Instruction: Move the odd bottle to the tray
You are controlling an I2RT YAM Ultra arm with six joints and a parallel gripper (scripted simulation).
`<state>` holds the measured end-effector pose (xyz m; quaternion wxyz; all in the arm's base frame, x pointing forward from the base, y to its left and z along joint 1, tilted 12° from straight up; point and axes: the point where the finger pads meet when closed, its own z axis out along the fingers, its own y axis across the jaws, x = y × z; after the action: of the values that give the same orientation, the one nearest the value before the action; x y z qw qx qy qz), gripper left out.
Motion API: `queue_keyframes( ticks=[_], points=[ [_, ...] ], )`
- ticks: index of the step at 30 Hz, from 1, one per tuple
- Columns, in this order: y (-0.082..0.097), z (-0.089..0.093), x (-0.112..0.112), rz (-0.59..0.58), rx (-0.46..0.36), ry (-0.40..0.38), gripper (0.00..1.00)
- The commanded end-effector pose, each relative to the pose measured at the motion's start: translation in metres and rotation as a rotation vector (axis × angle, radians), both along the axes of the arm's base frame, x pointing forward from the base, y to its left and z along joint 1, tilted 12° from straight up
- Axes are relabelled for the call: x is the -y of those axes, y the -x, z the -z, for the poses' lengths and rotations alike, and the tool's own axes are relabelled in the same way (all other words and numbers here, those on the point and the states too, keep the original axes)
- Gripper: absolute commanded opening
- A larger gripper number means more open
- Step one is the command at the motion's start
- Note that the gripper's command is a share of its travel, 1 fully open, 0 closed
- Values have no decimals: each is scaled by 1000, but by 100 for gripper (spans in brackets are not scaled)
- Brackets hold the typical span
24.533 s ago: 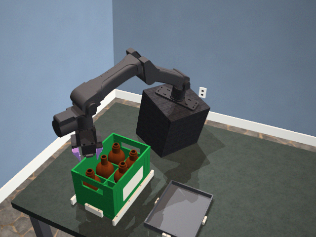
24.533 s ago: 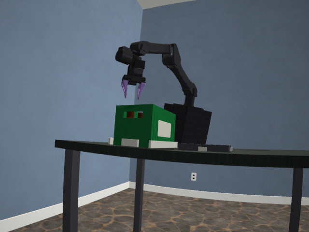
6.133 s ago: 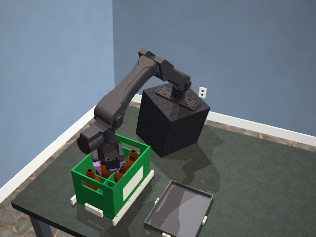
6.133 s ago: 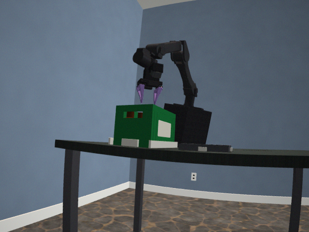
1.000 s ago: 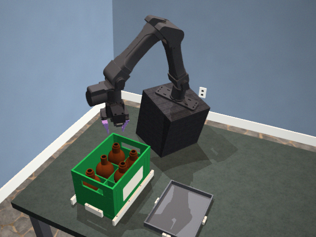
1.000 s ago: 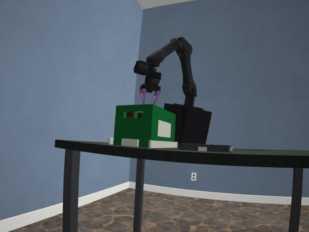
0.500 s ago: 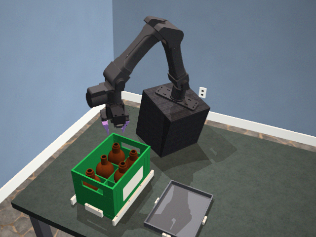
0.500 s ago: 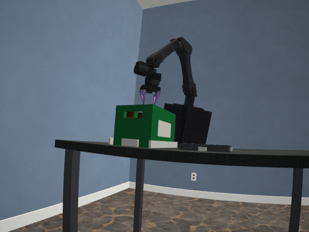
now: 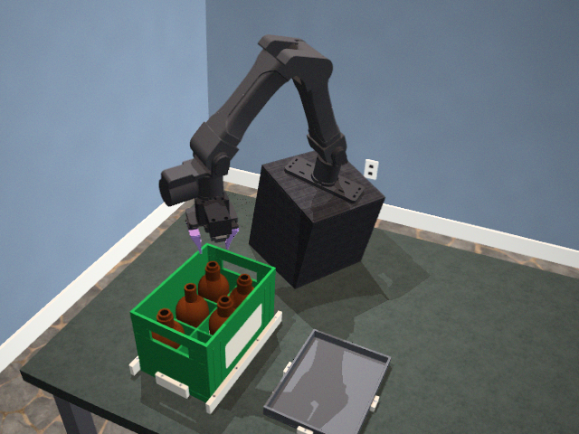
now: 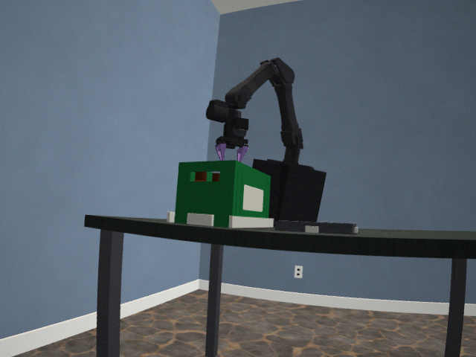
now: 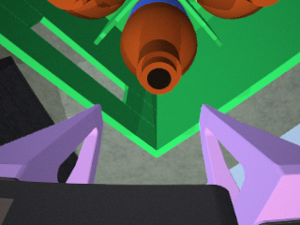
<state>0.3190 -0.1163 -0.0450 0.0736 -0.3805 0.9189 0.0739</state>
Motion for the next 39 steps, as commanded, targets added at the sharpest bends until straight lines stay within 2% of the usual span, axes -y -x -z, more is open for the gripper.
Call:
queue_keyframes(
  ticks=[1, 3, 10, 14, 16, 17, 18, 24, 39],
  points=[
    [-3, -1, 1, 17, 33, 0, 61],
    [-1, 9, -3, 11, 11, -10, 61],
    [-4, 13, -3, 11, 25, -4, 61],
    [-2, 21, -7, 7, 11, -10, 61],
    [-2, 21, -7, 7, 11, -10, 61],
    [-7, 10, -2, 14, 44, 5, 61],
    [-8, 10, -1, 15, 47, 7, 61],
    [-2, 24, -6, 10, 13, -9, 61],
    [-5, 20, -5, 8, 28, -2, 61]
  ],
)
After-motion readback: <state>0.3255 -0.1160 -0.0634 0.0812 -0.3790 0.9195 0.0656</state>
